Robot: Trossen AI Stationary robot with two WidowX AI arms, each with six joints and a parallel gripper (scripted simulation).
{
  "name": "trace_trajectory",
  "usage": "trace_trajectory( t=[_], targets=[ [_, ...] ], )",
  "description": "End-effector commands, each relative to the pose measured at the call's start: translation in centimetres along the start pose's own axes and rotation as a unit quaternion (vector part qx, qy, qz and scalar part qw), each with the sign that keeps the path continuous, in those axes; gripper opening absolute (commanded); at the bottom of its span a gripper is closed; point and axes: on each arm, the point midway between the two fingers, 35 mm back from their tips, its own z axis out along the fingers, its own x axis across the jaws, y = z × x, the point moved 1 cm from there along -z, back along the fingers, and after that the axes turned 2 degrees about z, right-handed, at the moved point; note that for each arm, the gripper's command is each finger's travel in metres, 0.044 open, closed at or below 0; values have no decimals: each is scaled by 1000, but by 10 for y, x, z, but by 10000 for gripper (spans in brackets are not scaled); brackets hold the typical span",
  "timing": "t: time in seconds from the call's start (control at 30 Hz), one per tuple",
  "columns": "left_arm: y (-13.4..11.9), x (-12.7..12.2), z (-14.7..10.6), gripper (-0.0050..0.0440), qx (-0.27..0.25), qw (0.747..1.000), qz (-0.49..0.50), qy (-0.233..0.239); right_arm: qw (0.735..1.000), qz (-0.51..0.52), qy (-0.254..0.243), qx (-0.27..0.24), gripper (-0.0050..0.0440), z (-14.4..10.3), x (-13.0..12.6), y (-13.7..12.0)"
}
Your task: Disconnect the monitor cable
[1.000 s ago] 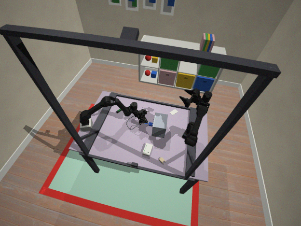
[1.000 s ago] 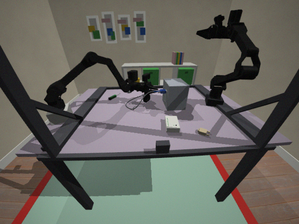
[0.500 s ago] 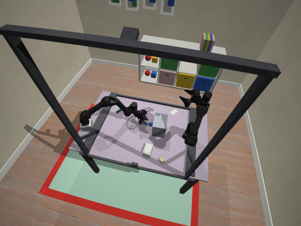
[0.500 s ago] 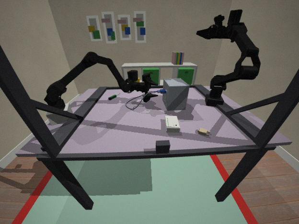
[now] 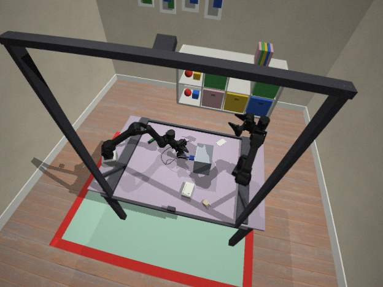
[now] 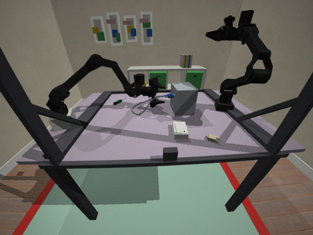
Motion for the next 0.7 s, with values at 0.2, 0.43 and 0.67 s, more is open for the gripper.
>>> trace_trajectory(
  t=[0.2, 0.43, 0.67],
  targets=[
    [8, -25, 7, 440, -19, 991, 120, 59, 1000, -3, 1, -1, 440, 0, 1, 3],
    [3, -30, 4, 440, -6, 967, 219, 133, 1000, -3, 1, -1, 440, 0, 1, 3],
    [-1, -31, 3, 392, 3, 957, 245, 153, 1000, -3, 1, -1, 440, 0, 1, 3]
  ],
)
